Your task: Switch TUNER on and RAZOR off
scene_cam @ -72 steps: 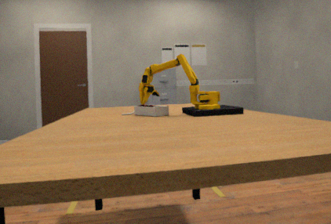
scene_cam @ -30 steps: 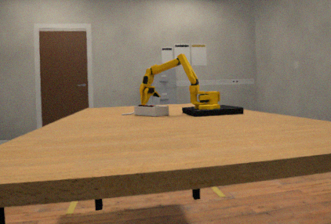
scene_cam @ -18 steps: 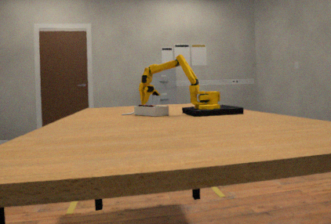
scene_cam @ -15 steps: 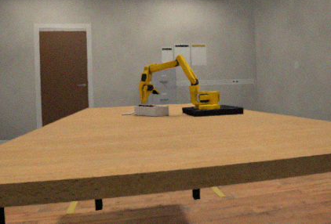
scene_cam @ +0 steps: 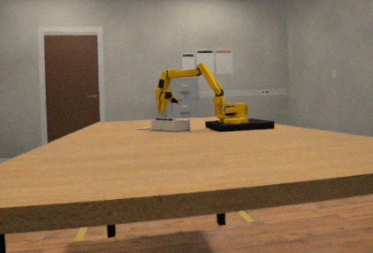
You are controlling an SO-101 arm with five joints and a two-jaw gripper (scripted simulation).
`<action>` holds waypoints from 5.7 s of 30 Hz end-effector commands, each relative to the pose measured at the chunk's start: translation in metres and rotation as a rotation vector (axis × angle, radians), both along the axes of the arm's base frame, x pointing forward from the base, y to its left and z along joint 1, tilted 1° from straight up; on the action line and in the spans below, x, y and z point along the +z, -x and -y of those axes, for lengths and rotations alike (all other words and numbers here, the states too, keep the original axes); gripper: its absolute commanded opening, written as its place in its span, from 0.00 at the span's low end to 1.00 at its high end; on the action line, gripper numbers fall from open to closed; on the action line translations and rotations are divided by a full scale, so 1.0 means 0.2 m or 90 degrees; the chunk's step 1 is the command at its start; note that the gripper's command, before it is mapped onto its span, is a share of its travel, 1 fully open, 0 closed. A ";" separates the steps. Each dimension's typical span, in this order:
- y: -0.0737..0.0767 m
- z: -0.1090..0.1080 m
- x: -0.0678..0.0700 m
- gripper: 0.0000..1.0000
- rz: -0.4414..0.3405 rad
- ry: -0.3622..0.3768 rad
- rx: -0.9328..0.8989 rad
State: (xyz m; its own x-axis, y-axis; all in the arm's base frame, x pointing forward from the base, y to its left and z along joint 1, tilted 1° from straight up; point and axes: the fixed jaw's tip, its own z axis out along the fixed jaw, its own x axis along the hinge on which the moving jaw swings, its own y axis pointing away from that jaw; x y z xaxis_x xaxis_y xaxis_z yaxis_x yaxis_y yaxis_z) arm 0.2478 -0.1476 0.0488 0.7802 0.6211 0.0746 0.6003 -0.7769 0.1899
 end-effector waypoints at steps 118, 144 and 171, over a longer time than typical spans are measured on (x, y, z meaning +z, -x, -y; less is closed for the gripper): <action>0.16 -0.45 -0.03 0.00 -0.115 -0.047 0.184; 0.16 -0.45 -0.07 0.00 -0.115 -0.047 0.184; 0.18 -0.46 -0.11 0.00 -0.115 -0.047 0.184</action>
